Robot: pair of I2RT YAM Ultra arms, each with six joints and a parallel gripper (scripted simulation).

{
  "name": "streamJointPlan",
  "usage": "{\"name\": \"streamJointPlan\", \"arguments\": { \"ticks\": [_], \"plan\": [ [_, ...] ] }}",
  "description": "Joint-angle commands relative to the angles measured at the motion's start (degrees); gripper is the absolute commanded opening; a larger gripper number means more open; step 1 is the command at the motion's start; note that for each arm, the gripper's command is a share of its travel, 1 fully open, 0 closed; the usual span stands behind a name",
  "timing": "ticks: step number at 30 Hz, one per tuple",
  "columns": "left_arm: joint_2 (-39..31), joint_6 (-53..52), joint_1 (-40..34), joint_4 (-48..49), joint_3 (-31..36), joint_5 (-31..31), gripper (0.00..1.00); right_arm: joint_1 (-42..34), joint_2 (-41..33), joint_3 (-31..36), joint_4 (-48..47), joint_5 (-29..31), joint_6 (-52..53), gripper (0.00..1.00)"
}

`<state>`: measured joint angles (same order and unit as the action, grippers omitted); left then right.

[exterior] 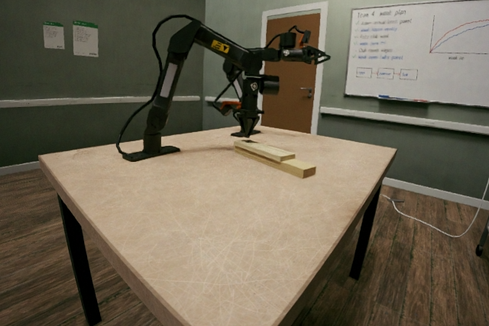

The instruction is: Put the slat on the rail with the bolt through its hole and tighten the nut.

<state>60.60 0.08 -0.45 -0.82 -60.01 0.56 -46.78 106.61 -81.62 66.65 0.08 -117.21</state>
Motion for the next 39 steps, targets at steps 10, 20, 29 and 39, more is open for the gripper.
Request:
{"name": "streamJointPlan", "arguments": {
  "ticks": [10,20,29,39],
  "plan": [
    [-0.7,-0.1,0.4,1.1,-0.3,-0.5,1.0,-0.1,-1.3,1.0,-2.0,-0.1,0.4,0.12],
    [-0.7,-0.1,0.4,1.1,-0.3,-0.5,1.0,-0.1,-0.9,2.2,-3.5,-0.1,0.4,0.12],
    [-0.7,-0.1,0.4,1.1,-0.3,-0.5,1.0,-0.1,-0.7,3.0,-4.5,-0.1,0.5,0.12],
    [-0.7,-0.1,0.4,1.1,-0.3,-0.5,1.0,-0.2,-0.4,4.1,-6.0,-0.1,0.5,0.12]
  ]
}}
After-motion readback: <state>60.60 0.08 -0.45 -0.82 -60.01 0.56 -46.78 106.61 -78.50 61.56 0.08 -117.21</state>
